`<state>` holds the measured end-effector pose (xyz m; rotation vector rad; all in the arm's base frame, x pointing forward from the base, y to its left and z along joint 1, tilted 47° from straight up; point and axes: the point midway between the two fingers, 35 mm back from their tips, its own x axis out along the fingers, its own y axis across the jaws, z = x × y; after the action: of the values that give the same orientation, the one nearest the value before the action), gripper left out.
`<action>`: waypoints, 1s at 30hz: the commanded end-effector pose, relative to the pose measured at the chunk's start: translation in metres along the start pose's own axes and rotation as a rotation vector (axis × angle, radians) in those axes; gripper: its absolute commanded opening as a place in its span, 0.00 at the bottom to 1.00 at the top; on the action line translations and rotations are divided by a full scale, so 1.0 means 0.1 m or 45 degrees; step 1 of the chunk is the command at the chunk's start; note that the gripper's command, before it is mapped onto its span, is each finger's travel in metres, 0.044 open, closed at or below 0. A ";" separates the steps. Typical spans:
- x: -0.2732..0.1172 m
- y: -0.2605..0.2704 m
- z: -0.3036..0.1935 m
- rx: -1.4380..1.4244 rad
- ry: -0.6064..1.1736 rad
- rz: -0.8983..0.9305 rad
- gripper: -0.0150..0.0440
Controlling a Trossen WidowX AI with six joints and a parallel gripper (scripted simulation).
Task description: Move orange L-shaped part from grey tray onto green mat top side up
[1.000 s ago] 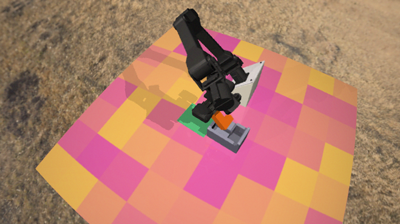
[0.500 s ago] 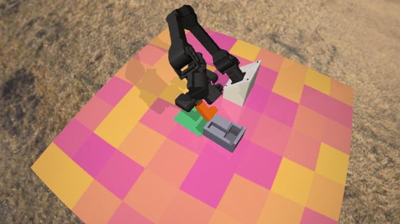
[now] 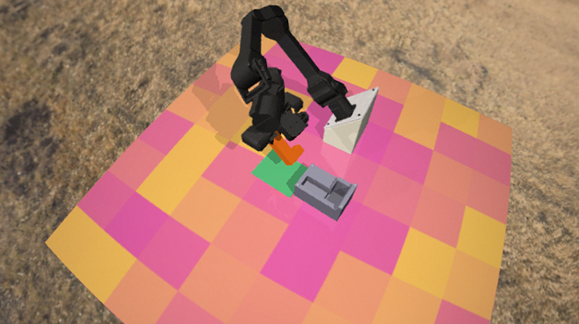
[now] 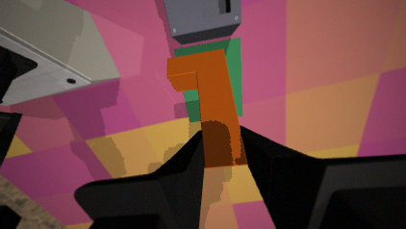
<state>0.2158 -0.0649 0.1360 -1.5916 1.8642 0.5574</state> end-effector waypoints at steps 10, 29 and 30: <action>0.18 0.00 -0.02 -0.001 0.003 -0.006 0.25; 0.49 0.00 -0.02 0.000 0.004 -0.007 0.25; 0.51 0.00 -0.02 0.000 0.004 -0.007 0.25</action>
<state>0.2129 -0.0990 0.1057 -1.5922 1.8593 0.5518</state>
